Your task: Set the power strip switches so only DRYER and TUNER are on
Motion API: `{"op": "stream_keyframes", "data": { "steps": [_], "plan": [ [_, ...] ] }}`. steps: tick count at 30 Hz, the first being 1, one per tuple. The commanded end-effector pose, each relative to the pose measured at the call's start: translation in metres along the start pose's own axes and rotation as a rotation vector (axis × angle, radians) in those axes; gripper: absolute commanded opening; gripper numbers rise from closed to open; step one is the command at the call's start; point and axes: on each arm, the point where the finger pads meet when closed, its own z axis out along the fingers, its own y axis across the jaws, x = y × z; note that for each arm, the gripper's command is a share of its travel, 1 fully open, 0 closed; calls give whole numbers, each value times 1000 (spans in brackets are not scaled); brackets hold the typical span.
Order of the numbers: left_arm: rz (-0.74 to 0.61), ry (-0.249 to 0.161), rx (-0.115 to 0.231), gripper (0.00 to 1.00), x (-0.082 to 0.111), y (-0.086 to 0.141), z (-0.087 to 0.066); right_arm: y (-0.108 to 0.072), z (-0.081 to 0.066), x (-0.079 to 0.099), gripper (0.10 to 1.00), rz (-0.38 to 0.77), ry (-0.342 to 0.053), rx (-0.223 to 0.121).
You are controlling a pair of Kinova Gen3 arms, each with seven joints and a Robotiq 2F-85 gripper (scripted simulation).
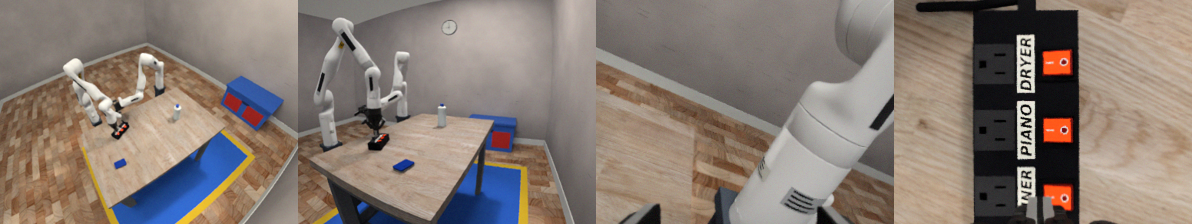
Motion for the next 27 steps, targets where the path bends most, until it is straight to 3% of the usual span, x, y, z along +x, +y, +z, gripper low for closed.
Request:
{"op": "stream_keyframes", "data": {
  "steps": [1, 6, 27],
  "plan": [
    [2, 2, 0, 1000, 1, 0, 0, 3, -10, 0, 99, 5, 4, -10],
    [2, 2, 0, 1000, 1, 0, 0, 3, -16, 0, 99, 4, 4, -10],
    [2, 2, 0, 1000, 1, 0, 0, 5, -17, 3, 99, 4, 4, -10]
  ]
}}
